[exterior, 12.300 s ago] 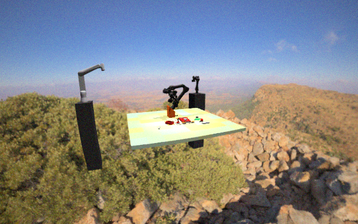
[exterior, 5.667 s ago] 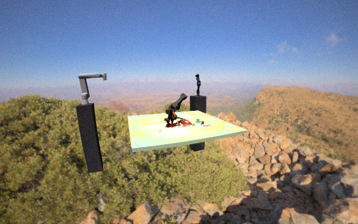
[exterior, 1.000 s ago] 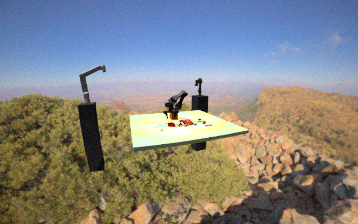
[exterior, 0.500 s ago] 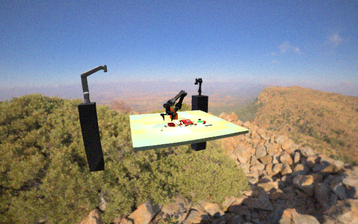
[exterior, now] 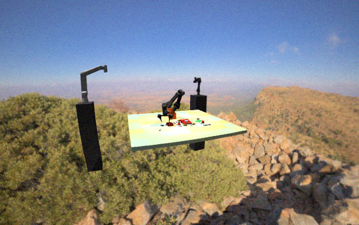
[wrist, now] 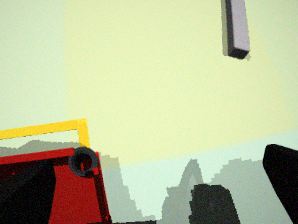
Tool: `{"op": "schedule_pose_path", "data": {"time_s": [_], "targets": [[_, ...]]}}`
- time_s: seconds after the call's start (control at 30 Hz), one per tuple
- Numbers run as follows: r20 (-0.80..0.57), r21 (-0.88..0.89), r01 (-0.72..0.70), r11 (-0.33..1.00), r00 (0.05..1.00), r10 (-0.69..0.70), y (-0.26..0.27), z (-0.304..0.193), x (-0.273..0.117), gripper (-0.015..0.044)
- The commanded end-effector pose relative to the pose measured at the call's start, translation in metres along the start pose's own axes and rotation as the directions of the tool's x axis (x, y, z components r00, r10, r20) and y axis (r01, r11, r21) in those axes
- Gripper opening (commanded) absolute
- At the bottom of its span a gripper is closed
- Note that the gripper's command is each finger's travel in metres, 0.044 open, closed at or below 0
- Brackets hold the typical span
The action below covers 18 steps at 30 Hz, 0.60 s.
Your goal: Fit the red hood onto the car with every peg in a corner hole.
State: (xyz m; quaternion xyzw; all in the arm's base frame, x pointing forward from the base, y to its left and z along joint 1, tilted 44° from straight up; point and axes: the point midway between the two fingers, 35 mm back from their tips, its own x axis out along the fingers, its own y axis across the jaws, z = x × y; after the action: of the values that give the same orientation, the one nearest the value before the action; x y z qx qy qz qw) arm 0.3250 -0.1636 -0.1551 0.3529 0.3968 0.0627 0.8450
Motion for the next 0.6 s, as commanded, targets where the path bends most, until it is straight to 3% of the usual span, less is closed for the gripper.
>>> {"op": "schedule_pose_path", "data": {"time_s": [0.0,0.37,0.57], "targets": [[0.103,0.017,-0.026,1.0,0.994,0.024,0.004,-0.007,-0.007,0.044],[0.337,-0.038,-0.108,0.993,0.935,0.114,0.044,-0.016,-0.043,0.044],[0.362,-0.05,-0.12,0.992,0.923,0.13,0.051,-0.017,-0.049,0.044]]}}
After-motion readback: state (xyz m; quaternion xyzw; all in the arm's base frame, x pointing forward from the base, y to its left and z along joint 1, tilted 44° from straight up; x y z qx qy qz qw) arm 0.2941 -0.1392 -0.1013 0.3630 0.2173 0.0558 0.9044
